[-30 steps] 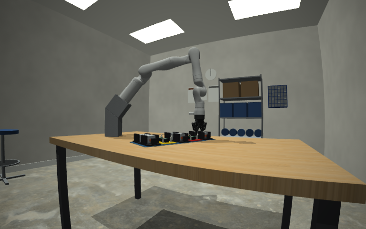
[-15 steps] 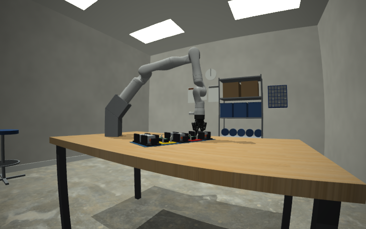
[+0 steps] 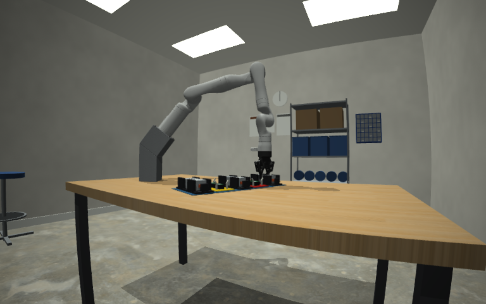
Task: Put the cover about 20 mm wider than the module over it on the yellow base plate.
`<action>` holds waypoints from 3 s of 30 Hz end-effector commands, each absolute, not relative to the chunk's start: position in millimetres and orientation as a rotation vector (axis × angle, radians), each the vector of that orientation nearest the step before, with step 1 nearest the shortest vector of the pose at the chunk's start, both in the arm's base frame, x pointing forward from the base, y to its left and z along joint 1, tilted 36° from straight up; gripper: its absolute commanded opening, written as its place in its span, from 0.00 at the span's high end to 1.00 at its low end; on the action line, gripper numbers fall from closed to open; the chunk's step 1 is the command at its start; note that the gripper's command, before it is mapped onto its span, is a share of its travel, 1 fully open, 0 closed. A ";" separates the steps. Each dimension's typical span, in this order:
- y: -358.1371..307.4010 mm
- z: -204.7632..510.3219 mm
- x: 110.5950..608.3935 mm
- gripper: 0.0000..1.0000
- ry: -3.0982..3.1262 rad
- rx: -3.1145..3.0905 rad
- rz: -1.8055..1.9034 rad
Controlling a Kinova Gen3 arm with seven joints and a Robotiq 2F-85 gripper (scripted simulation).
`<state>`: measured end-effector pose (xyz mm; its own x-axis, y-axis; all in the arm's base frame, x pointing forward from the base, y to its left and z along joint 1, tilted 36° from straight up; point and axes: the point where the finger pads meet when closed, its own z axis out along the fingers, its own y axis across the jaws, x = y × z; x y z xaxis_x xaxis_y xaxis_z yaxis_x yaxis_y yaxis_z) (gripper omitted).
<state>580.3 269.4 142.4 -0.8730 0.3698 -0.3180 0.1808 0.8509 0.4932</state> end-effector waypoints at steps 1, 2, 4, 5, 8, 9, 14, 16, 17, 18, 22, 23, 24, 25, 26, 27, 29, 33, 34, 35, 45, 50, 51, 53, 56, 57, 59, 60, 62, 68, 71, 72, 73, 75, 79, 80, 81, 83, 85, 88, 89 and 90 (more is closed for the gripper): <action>264.1 155.3 574.9 1.00 2.617 0.410 0.644; 263.0 157.7 573.5 1.00 2.617 0.410 0.644; 260.8 162.6 570.8 1.00 2.617 0.410 0.644; 260.8 162.6 570.8 1.00 2.617 0.410 0.644; 260.8 162.6 570.8 1.00 2.617 0.410 0.644; 260.8 162.6 570.8 1.00 2.617 0.410 0.644; 258.9 166.0 567.9 1.00 2.619 0.403 0.642; 256.7 170.8 565.2 1.00 2.619 0.403 0.642; 255.6 173.2 563.8 1.00 2.619 0.403 0.642; 254.5 175.6 562.4 1.00 2.619 0.403 0.642; 251.1 182.9 558.3 1.00 2.619 0.403 0.642; 251.1 182.9 558.3 1.00 2.619 0.403 0.642; 251.1 182.9 558.3 1.00 2.619 0.403 0.642; 251.1 182.9 558.3 1.00 2.619 0.403 0.642; 251.1 182.9 558.3 1.00 2.619 0.403 0.642; 251.1 182.9 558.3 1.00 2.619 0.403 0.642; 250.2 182.3 561.7 0.99 2.613 0.399 0.640; 250.2 182.3 561.7 0.99 2.613 0.399 0.640; 250.2 182.3 561.7 0.99 2.613 0.399 0.640; 250.2 182.3 561.7 0.99 2.613 0.399 0.640; 250.2 182.3 561.7 0.99 2.613 0.399 0.640; 250.3 182.4 561.6 1.00 2.613 0.398 0.640; 250.3 182.4 561.6 1.00 2.613 0.398 0.640; 250.3 182.4 561.6 1.00 2.613 0.398 0.640; 250.3 182.4 561.6 1.00 2.613 0.398 0.640; 250.3 182.4 561.6 1.00 2.613 0.398 0.640; 250.3 182.4 561.6 1.00 2.613 0.398 0.640; 250.3 182.4 561.6 1.00 2.613 0.398 0.640; 250.3 182.4 561.6 1.00 2.613 0.398 0.640; 250.3 182.4 561.6 1.00 2.613 0.398 0.640; 250.3 182.4 561.6 1.00 2.613 0.398 0.640; 250.3 182.4 561.6 1.00 2.613 0.398 0.640; 250.3 182.4 561.6 1.00 2.613 0.398 0.640; 250.3 182.4 561.6 1.00 2.613 0.398 0.640; 250.3 182.4 561.6 1.00 2.613 0.398 0.640; 250.3 182.4 561.6 0.00 2.613 0.398 0.640; 250.3 182.4 561.6 0.00 2.613 0.398 0.640; 250.3 182.4 561.6 0.00 2.613 0.398 0.640; 250.3 182.4 561.6 0.00 2.613 0.398 0.640; 250.3 182.4 561.6 0.00 2.613 0.398 0.640; 250.3 182.4 561.6 0.00 2.613 0.398 0.640; 250.3 182.4 561.6 0.00 2.613 0.398 0.640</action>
<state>561.3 250.4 181.4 -0.8718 0.3650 -0.3266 0.1732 0.8535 0.4916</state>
